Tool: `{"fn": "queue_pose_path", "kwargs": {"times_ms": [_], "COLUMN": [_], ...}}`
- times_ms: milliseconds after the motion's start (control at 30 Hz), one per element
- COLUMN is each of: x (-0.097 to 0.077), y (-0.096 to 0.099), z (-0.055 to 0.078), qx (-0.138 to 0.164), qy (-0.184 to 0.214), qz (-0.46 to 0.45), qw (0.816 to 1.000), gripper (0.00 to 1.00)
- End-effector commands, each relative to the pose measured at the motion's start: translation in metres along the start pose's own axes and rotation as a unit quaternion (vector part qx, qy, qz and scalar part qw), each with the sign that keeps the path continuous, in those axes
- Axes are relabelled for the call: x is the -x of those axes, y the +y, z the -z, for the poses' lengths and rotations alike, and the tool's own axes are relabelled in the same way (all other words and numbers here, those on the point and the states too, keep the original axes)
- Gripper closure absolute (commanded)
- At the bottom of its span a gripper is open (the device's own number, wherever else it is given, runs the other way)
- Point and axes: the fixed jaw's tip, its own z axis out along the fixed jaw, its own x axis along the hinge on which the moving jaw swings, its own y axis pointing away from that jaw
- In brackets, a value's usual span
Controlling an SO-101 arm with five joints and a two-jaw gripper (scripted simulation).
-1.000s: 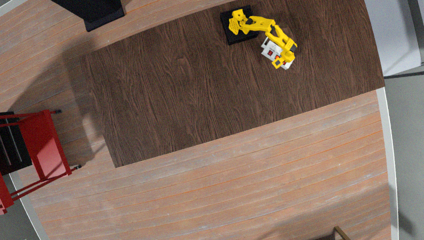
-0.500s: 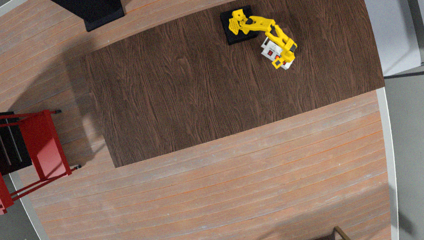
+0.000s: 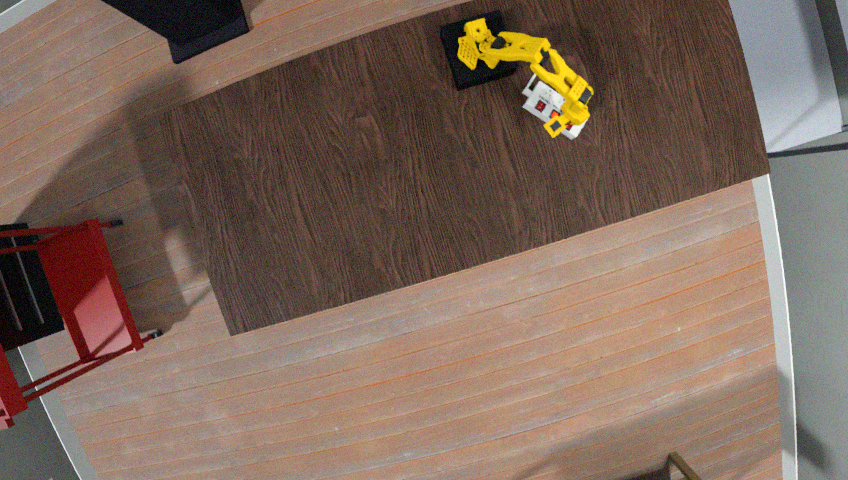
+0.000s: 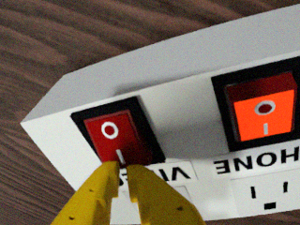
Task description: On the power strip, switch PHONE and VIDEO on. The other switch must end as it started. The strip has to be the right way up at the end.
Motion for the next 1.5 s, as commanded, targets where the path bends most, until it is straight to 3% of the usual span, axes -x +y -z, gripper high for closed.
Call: {"fn": "queue_pose_path", "kwargs": {"times_ms": [0,1467], "x": [0.0003,0.0026], "y": [-0.0078,-0.0137], "z": [-0.0084,-0.0164], "qx": [-0.013,-0.013], "qy": [-0.004,-0.004], "qz": [0.007,0.007], "qw": [1.000,1.000], "gripper": [1.00,1.00]}}
